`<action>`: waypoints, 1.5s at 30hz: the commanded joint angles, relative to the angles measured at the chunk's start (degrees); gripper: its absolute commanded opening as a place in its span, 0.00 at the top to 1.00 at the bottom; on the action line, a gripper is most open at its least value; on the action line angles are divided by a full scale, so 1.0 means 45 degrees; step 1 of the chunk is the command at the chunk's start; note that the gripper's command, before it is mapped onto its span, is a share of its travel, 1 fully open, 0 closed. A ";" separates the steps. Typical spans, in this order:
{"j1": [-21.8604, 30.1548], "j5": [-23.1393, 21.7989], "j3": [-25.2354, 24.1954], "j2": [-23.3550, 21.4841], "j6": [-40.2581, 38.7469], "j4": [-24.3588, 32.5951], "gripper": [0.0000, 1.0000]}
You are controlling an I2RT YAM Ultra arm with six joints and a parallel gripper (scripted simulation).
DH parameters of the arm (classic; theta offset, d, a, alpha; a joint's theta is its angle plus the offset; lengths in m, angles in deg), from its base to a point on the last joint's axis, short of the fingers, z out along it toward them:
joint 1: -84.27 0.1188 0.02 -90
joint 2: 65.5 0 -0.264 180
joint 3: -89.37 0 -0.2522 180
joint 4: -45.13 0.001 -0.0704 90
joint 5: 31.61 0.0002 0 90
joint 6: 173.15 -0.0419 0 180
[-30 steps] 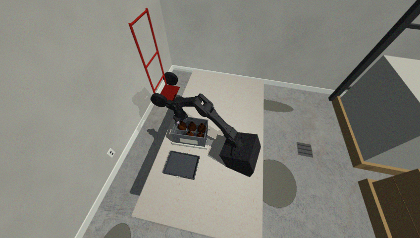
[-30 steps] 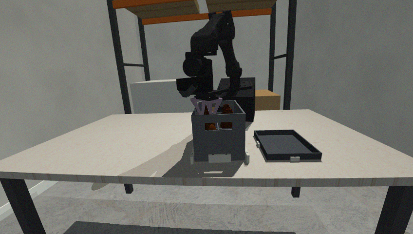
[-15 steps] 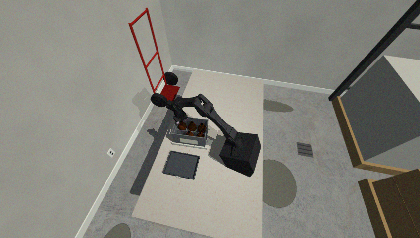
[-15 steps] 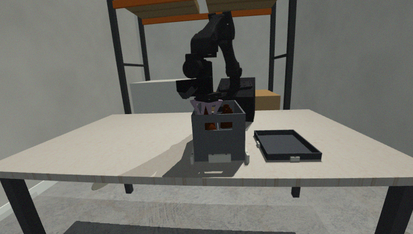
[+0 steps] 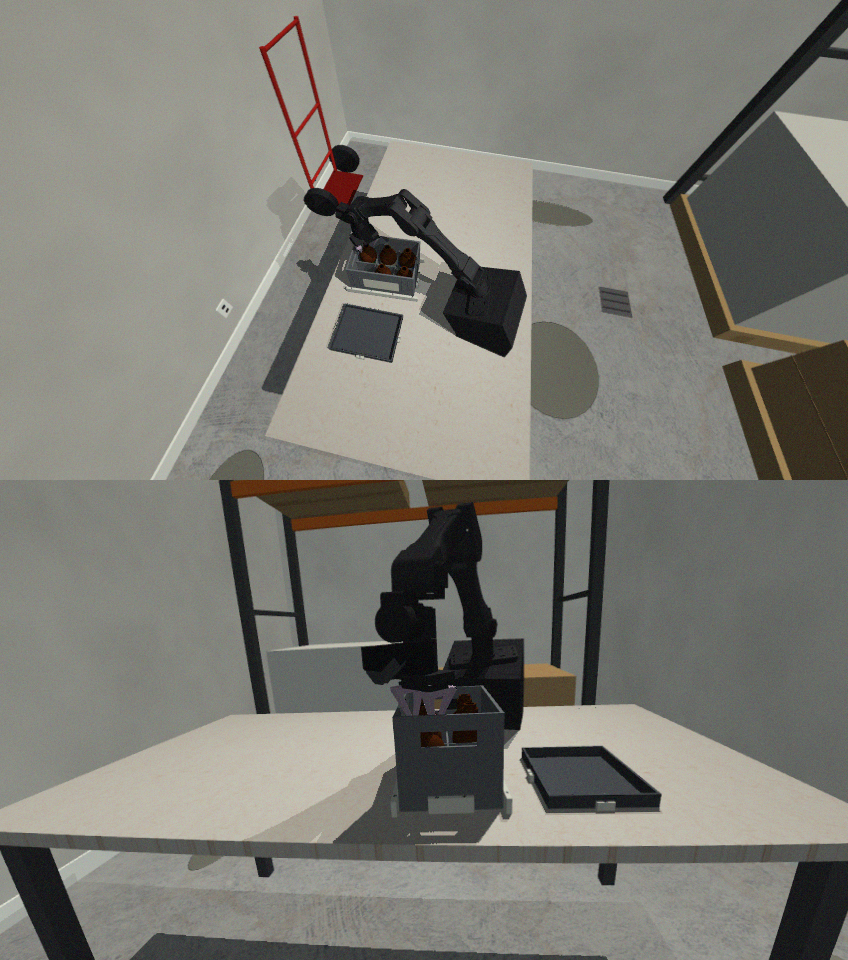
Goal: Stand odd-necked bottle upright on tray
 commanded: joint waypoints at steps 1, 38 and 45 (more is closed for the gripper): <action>0.0073 0.0096 0.0017 -0.0395 -0.0092 -0.0206 0.39; 0.0073 0.0096 0.0017 -0.0395 -0.0092 -0.0188 0.39; 0.0073 0.0094 0.0017 -0.0395 -0.0092 -0.0183 1.00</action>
